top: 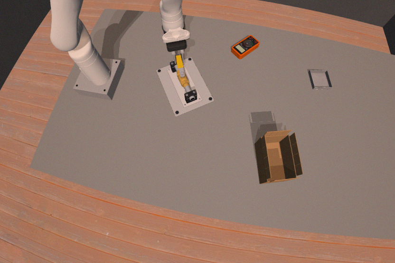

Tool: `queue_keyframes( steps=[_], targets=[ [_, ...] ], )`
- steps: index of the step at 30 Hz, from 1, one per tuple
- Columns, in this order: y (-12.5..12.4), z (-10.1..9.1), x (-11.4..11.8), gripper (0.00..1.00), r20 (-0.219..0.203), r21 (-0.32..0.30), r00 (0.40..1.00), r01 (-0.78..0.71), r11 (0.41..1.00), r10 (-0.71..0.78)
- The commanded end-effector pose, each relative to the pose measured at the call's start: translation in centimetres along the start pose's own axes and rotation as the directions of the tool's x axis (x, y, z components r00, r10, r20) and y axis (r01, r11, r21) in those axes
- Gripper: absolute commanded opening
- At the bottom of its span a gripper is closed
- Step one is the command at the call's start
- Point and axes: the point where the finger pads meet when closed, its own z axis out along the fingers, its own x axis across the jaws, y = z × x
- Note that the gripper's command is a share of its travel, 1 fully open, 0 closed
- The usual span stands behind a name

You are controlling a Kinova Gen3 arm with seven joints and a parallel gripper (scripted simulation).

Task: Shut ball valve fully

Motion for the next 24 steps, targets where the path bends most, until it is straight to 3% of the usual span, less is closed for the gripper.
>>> queue_keyframes(
  steps=[1,24],
  targets=[
    [0.0,0.0,-0.4,0.0,0.002,-0.002,0.999,-0.036,0.999,0.036],
    [0.0,0.0,-1.5,0.0,0.005,-0.003,0.989,-0.15,0.989,0.15]
  ],
)
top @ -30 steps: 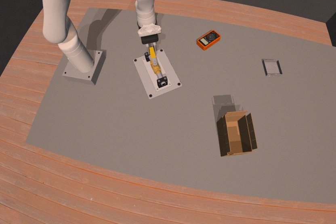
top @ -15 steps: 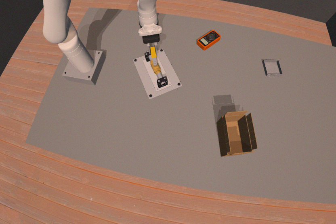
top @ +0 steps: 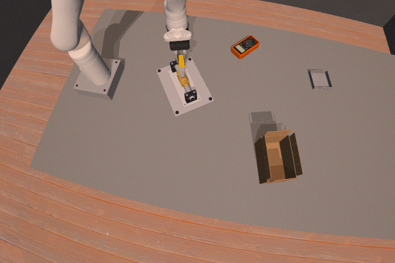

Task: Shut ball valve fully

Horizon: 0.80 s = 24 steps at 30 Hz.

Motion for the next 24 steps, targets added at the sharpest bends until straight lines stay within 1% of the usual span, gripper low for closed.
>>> queue_keyframes(
  steps=[1,5,11,15,19,22,24],
  targets=[
    [0.12,0.02,-0.58,0.0,0.007,-0.003,1.0,-0.021,1.0,0.021],
    [0.03,0.03,-0.63,0.0,0.001,-0.001,0.997,-0.077,0.997,0.077],
    [0.13,0.01,-1.07,0.0,0.01,-0.005,0.997,-0.072,0.997,0.072],
    [0.0,0.03,-1.03,0.0,0.001,-0.001,0.992,-0.129,0.992,0.129],
    [0.07,0.02,-1.39,0.0,0.008,-0.004,0.992,-0.123,0.992,0.123],
    [-0.03,0.03,-1.38,0.0,0.002,-0.002,0.985,-0.171,0.985,0.171],
    [-0.04,0.03,-1.53,0.0,0.003,-0.002,0.985,-0.173,0.985,0.173]
  ],
)
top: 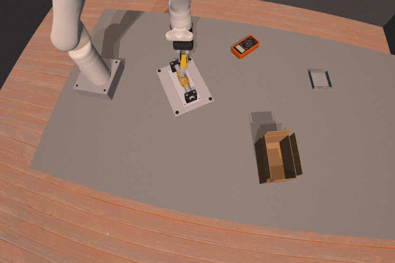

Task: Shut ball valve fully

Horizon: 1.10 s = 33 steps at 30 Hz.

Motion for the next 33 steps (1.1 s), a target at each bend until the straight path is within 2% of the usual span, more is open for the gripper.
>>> queue_keyframes(
  steps=[1,33],
  targets=[
    [0.1,0.0,-0.6,0.0,0.006,-0.002,1.0,-0.023,1.0,0.023],
    [0.0,0.0,-1.9,0.0,0.005,-0.003,0.979,-0.203,0.979,0.203]
  ],
)
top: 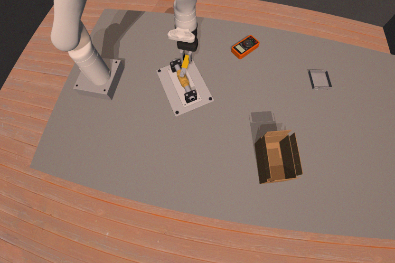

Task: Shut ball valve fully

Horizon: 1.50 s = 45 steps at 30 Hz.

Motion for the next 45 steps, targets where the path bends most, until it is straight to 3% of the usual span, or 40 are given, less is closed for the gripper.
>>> queue_keyframes(
  steps=[1,45],
  targets=[
    [0.2,0.0,-0.7,0.0,0.006,-0.004,0.999,-0.053,0.999,0.053],
    [-0.1,0.0,-2.6,0.0,0.008,-0.007,0.961,-0.278,0.961,0.278]
  ],
)
